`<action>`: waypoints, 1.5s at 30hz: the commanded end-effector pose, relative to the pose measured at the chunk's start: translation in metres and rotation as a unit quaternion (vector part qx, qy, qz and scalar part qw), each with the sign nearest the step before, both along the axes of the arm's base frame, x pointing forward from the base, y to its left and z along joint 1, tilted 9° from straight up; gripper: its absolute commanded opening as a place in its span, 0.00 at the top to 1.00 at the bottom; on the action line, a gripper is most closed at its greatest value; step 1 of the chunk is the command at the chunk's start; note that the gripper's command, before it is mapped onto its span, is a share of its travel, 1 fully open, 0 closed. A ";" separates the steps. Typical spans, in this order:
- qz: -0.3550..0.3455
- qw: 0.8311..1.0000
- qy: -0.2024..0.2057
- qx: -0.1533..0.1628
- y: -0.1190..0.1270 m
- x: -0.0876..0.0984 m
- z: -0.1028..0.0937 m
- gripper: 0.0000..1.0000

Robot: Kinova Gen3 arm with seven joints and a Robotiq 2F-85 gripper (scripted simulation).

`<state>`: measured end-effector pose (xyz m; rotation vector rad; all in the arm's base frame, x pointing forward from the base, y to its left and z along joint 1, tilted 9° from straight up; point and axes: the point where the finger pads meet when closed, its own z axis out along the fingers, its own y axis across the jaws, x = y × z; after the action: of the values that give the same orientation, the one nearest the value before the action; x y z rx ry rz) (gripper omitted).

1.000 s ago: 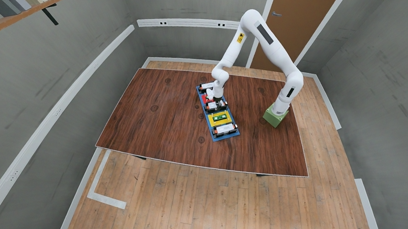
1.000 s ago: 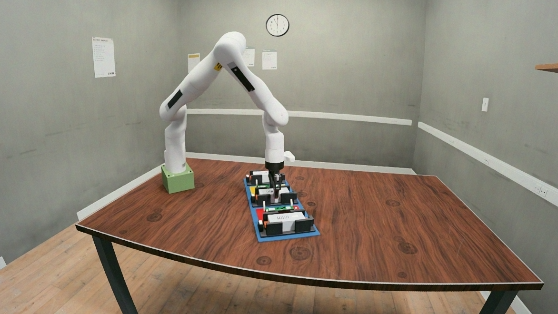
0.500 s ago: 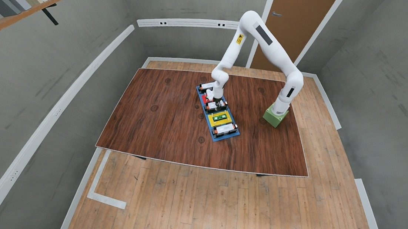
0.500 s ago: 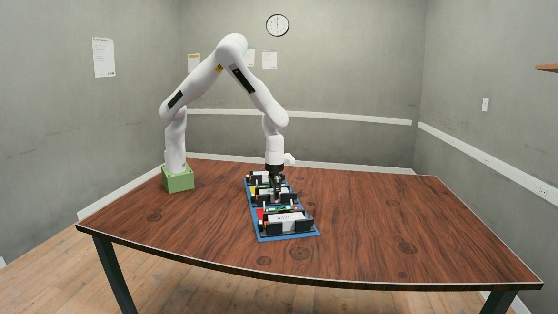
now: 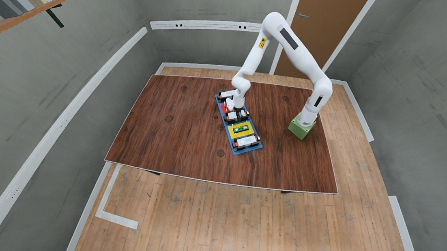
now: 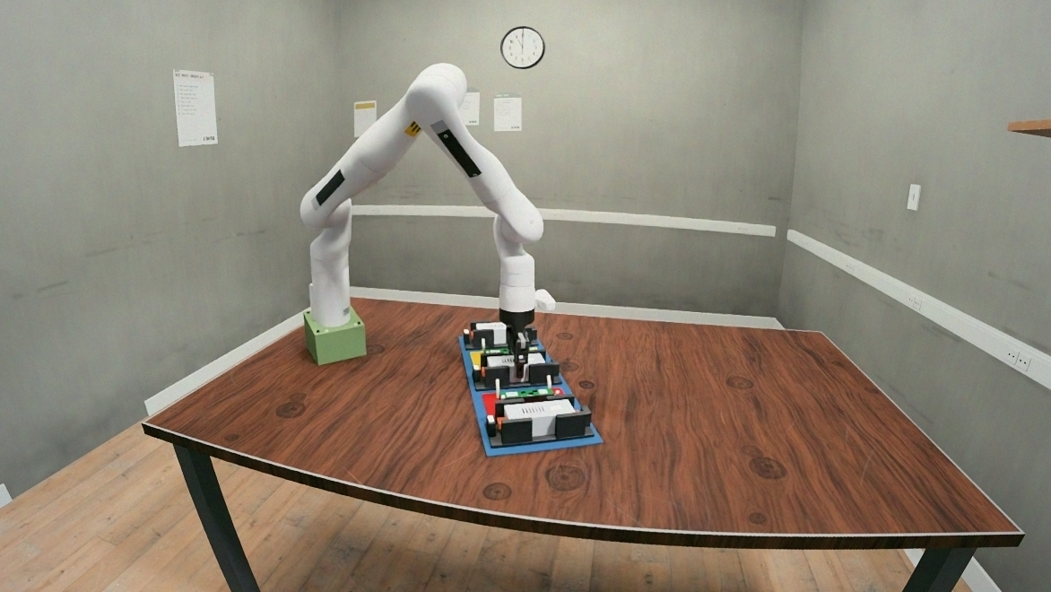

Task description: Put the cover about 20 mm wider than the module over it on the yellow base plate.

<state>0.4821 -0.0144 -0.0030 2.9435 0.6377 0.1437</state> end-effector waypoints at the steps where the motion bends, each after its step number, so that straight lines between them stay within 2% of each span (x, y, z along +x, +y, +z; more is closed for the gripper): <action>1: 0.000 1.000 -0.001 0.000 0.000 0.001 0.001 0.30; 27: 0.000 1.000 -0.001 0.000 0.000 0.001 0.001 0.30; 28: 0.000 1.000 -0.001 0.000 0.000 0.001 0.001 1.00; 45: 0.000 1.000 -0.001 0.000 0.000 0.001 0.001 1.00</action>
<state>0.4821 -0.0143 -0.0029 2.9435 0.6377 0.1440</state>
